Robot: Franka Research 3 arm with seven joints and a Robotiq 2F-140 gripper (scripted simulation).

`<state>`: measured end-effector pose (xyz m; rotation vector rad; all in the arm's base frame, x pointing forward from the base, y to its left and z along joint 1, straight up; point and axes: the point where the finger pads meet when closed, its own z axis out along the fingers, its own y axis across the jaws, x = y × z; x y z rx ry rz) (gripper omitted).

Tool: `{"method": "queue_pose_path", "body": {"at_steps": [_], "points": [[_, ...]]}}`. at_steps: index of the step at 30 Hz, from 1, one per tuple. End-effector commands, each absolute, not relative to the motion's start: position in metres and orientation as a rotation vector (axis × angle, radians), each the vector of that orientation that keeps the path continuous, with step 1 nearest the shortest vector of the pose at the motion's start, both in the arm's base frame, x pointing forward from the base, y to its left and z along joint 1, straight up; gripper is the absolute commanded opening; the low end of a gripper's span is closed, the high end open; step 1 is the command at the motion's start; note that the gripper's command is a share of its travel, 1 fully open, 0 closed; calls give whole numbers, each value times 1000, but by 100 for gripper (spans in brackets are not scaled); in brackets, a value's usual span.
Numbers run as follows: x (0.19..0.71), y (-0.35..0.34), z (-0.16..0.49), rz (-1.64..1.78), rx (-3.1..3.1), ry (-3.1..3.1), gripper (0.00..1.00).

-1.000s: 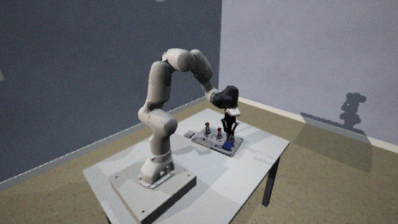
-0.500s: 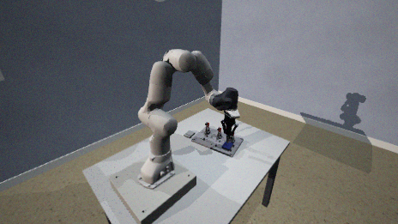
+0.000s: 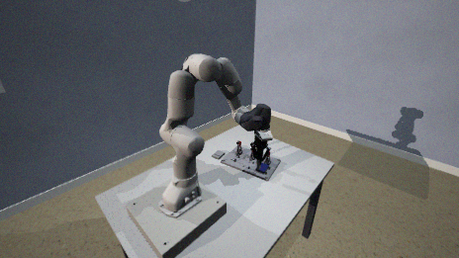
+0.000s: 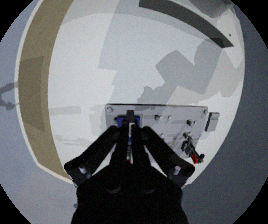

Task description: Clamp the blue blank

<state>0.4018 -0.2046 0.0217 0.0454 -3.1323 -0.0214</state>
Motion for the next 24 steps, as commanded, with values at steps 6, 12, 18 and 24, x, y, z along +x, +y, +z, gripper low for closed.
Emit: {"method": "queue_pose_path", "body": {"at_steps": [6,12,18,24], "points": [[383,-209,23,-8,74,-3141,0],[383,-209,20,-8,74,-3141,0],[383,-208,9,-8,74,-3141,0],[383,-208,-9,-8,74,-3141,0]]}}
